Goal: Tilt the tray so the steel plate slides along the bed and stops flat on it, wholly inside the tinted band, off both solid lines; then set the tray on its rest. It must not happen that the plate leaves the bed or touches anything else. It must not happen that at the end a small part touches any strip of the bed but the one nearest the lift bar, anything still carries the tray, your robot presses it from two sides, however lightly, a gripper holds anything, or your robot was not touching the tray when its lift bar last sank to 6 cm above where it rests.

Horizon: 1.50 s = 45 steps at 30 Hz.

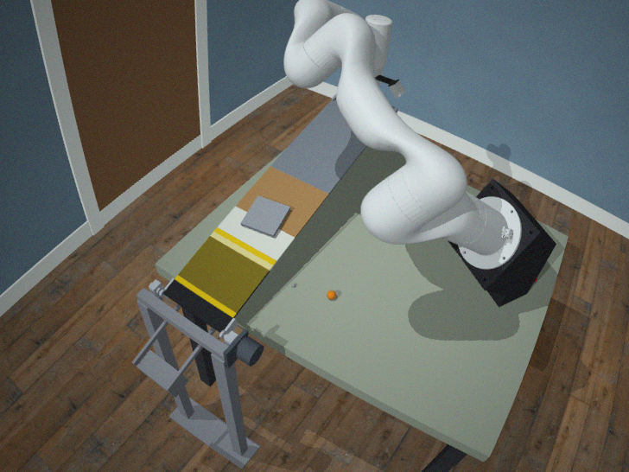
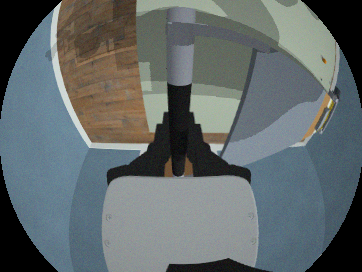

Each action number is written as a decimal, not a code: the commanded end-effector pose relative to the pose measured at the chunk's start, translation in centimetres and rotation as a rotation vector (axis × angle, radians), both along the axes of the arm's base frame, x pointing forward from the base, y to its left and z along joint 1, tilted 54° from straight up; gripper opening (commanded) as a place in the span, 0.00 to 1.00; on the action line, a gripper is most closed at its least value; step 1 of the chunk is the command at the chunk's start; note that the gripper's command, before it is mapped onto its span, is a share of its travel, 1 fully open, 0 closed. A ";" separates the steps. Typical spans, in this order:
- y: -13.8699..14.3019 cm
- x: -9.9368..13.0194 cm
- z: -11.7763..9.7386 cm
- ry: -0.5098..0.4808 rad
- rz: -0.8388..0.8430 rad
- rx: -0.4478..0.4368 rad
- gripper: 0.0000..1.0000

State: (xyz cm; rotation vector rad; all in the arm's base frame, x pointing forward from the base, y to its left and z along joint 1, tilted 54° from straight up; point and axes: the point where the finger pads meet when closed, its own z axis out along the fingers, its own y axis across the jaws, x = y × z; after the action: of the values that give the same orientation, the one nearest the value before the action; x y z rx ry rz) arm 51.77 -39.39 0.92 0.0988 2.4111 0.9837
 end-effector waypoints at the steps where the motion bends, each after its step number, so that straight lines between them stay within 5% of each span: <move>1: 0.1 0.4 -0.2 -0.004 0.002 0.004 0.00; 19: 0.7 1.0 -1.1 -0.004 0.002 0.004 0.00; 25: -2.8 -3.0 4.6 -0.004 0.002 0.004 0.00; 31: 0.6 0.9 -1.0 -0.004 0.002 0.004 0.00; 45: 1.0 1.3 -1.5 -0.004 0.002 0.004 0.00</move>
State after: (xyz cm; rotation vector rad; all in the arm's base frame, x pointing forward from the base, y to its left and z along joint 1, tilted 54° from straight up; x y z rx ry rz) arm 52.95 -38.40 -0.57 0.0964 2.4068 0.9910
